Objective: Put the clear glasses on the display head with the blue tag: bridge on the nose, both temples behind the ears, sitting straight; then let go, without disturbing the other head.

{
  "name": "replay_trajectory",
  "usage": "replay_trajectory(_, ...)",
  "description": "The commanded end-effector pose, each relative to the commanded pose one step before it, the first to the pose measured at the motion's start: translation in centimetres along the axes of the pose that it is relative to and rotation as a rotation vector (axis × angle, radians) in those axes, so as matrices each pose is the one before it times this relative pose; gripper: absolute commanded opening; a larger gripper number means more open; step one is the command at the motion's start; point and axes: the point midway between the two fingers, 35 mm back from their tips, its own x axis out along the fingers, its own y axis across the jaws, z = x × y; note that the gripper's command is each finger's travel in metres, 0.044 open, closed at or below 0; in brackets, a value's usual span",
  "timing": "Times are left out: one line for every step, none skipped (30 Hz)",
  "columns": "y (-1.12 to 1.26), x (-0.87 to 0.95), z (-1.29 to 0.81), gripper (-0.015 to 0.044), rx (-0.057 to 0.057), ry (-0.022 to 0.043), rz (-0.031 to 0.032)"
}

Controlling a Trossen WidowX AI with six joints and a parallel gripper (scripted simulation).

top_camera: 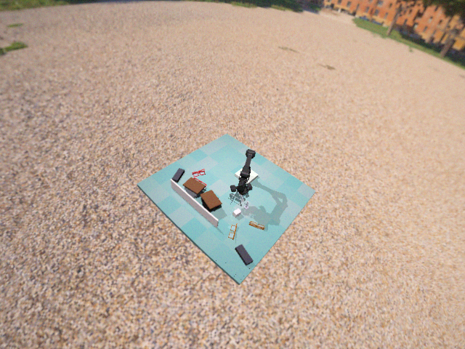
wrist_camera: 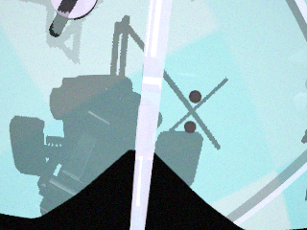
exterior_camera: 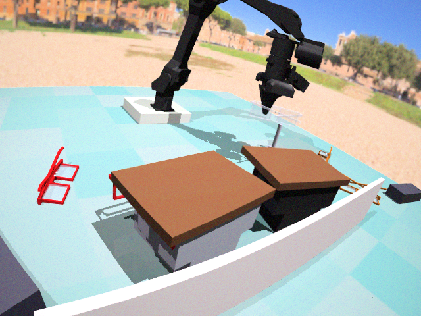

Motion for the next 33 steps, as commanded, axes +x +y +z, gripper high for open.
replay_trajectory(2.018, -0.161, 1.573, 0.0000, -0.0375, -0.00303, -0.00411)
replay_trajectory(0.470, 0.003, 0.332, 0.0000, -0.0093, -0.00034, 0.00044)
replay_trajectory(0.475, 0.003, 0.329, 0.0000, -0.0093, -0.00034, 0.00044)
replay_trajectory(0.479, 0.004, 0.326, 0.0000, -0.0093, -0.00034, 0.00045)
replay_trajectory(0.483, 0.004, 0.323, 0.0000, -0.0093, -0.00034, 0.00045)
replay_trajectory(0.488, 0.004, 0.319, 0.0000, -0.0093, -0.00034, 0.00046)
replay_trajectory(0.492, 0.005, 0.316, 0.0000, -0.0093, -0.00034, 0.00046)
replay_trajectory(0.496, 0.005, 0.313, 0.0000, -0.0093, -0.00034, 0.00046)
replay_trajectory(0.501, 0.005, 0.309, 0.0000, -0.0093, -0.00034, 0.00047)
replay_trajectory(0.505, 0.006, 0.306, 0.0000, -0.0093, -0.00034, 0.00047)
replay_trajectory(0.509, 0.006, 0.302, 0.0000, -0.0093, -0.00034, 0.00048)
replay_trajectory(0.513, 0.006, 0.299, 0.0000, -0.0093, -0.00034, 0.00048)
replay_trajectory(0.517, 0.007, 0.295, 0.0000, -0.0093, -0.00034, 0.00049)
replay_trajectory(0.522, 0.007, 0.291, 0.0000, -0.0093, -0.00033, 0.00049)
replay_trajectory(0.433, 0.006, 0.238, 0.0000, -0.0076, -0.00028, 0.00041)
replay_trajectory(0.263, 0.004, 0.143, 0.0000, -0.0046, -0.00017, 0.00025)
replay_trajectory(0.088, 0.001, 0.048, 0.0000, -0.0015, -0.00006, 0.00008)
replay_trajectory(0.000, 0.000, 0.000, 0.0000, 0.0000, 0.00000, 0.00000)
replay_trajectory(0.000, 0.000, 0.000, 0.0000, 0.0000, 0.00000, 0.00000)
replay_trajectory(0.000, 0.000, 0.000, 0.0000, 0.0000, 0.00000, 0.00000)
replay_trajectory(0.000, 0.000, 0.000, 0.0000, 0.0000, 0.00000, 0.00000)
replay_trajectory(-0.003, 0.075, 0.008, 0.0000, 0.0000, -0.00001, 0.00000)
replay_trajectory(-0.005, 0.153, 0.015, 0.0000, 0.0000, -0.00001, 0.00000)
replay_trajectory(-0.007, 0.216, 0.020, 0.0000, 0.0000, -0.00002, -0.00001)
replay_trajectory(-0.008, 0.282, 0.023, 0.0000, 0.0000, -0.00002, -0.00001)
replay_trajectory(-0.008, 0.351, 0.025, 0.0000, 0.0000, -0.00002, -0.00001)
replay_trajectory(-0.008, 0.421, 0.024, 0.0000, 0.0000, -0.00002, -0.00001)
replay_trajectory(-0.007, 0.468, 0.020, 0.0000, 0.0000, -0.00001, 0.00000)
replay_trajectory(-0.004, 0.480, 0.013, 0.0000, 0.0000, -0.00001, 0.00000)
replay_trajectory(-0.001, 0.481, 0.005, 0.0000, 0.0000, 0.00000, 0.00000)
replay_trajectory(0.001, 0.480, -0.004, 0.0000, 0.0000, 0.00001, 0.00000)
replay_trajectory(0.004, 0.479, -0.012, 0.0000, 0.0000, 0.00002, 0.00001)
replay_trajectory(0.006, 0.477, -0.020, 0.0000, 0.0000, 0.00003, 0.00001)
